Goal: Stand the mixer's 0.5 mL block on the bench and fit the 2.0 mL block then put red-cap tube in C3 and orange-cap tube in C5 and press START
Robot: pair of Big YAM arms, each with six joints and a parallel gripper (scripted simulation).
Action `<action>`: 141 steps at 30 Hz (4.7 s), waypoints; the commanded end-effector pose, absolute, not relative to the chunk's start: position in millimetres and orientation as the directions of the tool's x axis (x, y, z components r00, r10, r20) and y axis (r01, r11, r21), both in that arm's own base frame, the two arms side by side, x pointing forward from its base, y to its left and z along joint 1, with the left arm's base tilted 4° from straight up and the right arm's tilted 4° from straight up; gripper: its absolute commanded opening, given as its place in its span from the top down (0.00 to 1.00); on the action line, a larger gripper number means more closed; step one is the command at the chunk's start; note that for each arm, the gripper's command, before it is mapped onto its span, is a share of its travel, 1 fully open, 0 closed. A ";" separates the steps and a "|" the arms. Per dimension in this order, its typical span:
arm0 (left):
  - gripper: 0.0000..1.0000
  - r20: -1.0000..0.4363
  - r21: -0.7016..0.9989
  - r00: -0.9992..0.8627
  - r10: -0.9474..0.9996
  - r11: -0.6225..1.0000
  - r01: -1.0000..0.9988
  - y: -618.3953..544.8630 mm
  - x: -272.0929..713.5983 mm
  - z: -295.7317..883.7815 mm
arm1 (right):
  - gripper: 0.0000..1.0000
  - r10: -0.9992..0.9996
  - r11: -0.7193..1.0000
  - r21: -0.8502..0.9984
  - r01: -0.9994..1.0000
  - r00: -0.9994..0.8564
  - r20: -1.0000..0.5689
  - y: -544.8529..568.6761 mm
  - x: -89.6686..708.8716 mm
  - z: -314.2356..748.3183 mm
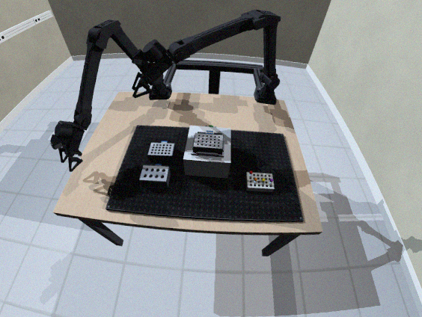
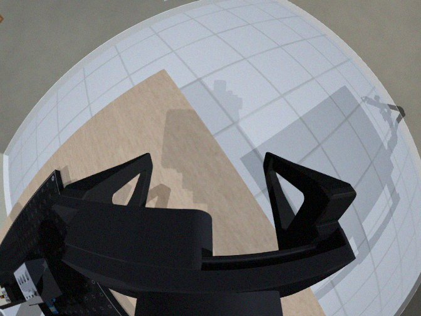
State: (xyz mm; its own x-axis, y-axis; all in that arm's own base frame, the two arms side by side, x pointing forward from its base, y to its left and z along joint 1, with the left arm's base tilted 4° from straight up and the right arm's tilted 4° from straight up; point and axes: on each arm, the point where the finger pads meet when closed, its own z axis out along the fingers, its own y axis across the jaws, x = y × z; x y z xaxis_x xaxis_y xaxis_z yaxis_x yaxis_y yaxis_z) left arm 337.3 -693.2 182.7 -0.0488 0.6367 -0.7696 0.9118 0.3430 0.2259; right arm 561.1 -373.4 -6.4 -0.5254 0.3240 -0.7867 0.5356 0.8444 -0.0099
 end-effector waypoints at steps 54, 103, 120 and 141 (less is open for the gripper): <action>0.00 -0.634 0.169 -0.390 0.668 0.612 0.773 -543.9 423.6 210.1 | 0.00 0.308 0.849 -0.021 0.528 -0.526 -0.793 -373.5 564.4 1.1; 0.00 -0.445 0.121 -0.693 0.568 0.805 0.581 -329.3 460.4 199.5 | 0.00 0.308 0.849 -0.021 0.528 -0.526 -0.793 -373.5 564.4 1.1; 0.00 -0.388 0.117 -0.768 0.509 0.854 0.507 -255.6 452.7 200.7 | 0.00 0.308 0.849 -0.021 0.528 -0.526 -0.793 -373.5 564.4 1.1; 0.00 -0.278 0.088 -0.885 0.373 0.928 0.363 -168.9 422.1 197.9 | 0.00 0.308 0.849 -0.021 0.528 -0.526 -0.793 -373.5 564.4 1.1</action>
